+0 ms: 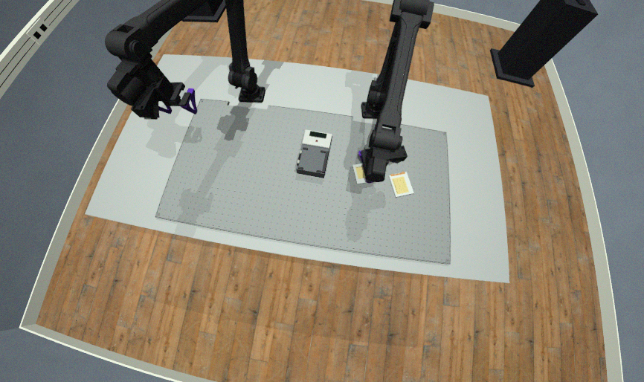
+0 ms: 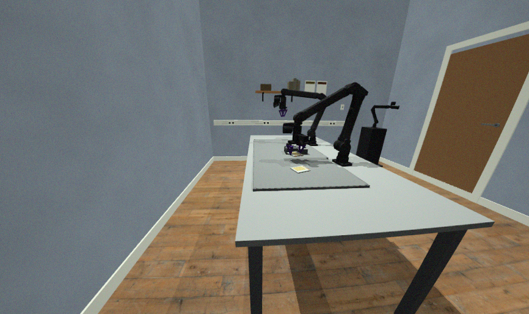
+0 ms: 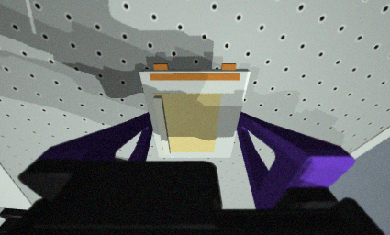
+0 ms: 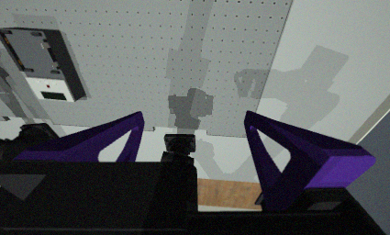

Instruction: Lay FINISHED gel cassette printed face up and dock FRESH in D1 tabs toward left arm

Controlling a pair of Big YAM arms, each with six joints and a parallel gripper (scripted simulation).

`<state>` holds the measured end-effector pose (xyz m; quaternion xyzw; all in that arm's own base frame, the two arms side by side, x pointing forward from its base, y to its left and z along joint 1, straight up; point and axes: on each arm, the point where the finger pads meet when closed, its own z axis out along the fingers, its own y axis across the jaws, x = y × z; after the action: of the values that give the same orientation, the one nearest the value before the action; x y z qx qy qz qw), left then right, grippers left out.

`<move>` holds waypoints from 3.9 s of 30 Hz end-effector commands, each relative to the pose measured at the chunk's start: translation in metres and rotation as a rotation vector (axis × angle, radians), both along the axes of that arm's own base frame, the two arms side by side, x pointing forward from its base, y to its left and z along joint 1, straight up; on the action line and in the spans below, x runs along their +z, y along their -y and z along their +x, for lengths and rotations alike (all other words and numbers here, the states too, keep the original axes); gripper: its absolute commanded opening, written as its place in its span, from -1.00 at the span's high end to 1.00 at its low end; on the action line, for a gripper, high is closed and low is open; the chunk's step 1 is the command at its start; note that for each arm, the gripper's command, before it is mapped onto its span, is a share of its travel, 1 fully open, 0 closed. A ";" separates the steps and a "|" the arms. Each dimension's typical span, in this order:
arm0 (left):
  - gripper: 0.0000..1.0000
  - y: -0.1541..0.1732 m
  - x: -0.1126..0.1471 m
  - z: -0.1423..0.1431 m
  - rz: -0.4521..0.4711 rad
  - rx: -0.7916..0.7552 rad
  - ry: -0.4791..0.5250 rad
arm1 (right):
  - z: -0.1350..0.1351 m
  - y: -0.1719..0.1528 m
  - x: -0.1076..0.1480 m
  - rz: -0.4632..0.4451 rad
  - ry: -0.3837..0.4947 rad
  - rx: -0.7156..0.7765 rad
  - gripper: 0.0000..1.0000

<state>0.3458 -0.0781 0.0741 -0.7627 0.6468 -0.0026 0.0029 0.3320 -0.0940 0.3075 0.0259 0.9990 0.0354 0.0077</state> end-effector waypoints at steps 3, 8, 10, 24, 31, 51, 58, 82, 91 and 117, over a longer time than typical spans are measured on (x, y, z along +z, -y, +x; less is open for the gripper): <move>1.00 0.004 -0.005 0.003 0.001 -0.006 0.007 | 0.009 0.007 0.020 -0.003 0.012 -0.021 -1.00; 1.00 0.004 -0.008 0.003 0.001 -0.006 0.007 | 0.009 0.007 0.020 -0.003 0.012 -0.021 -1.00; 1.00 0.004 -0.008 0.003 0.001 -0.006 0.007 | 0.009 0.007 0.020 -0.003 0.012 -0.021 -1.00; 1.00 0.004 -0.016 0.003 0.000 -0.007 0.007 | 0.009 0.007 0.020 -0.003 0.012 -0.021 -1.00; 1.00 0.004 -0.016 0.003 0.000 -0.007 0.007 | 0.009 0.007 0.020 -0.003 0.012 -0.021 -1.00; 1.00 0.004 -0.024 0.004 0.000 -0.008 0.007 | 0.009 0.007 0.020 -0.003 0.012 -0.021 -1.00; 1.00 0.004 -0.029 0.004 -0.001 -0.010 0.008 | 0.009 0.007 0.020 -0.003 0.012 -0.021 -1.00; 1.00 0.003 -0.040 0.004 -0.001 -0.011 0.007 | 0.009 0.007 0.020 -0.003 0.012 -0.021 -1.00; 1.00 0.003 -0.041 0.004 -0.001 -0.013 0.007 | 0.009 0.007 0.020 -0.003 0.012 -0.021 -1.00; 1.00 0.001 -0.052 0.005 -0.002 -0.013 0.007 | 0.009 0.007 0.020 -0.003 0.012 -0.021 -1.00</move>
<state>0.3485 -0.0791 0.0238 -0.7611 0.6486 -0.0030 0.0031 0.3320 -0.0940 0.3075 0.0259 0.9990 0.0354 0.0077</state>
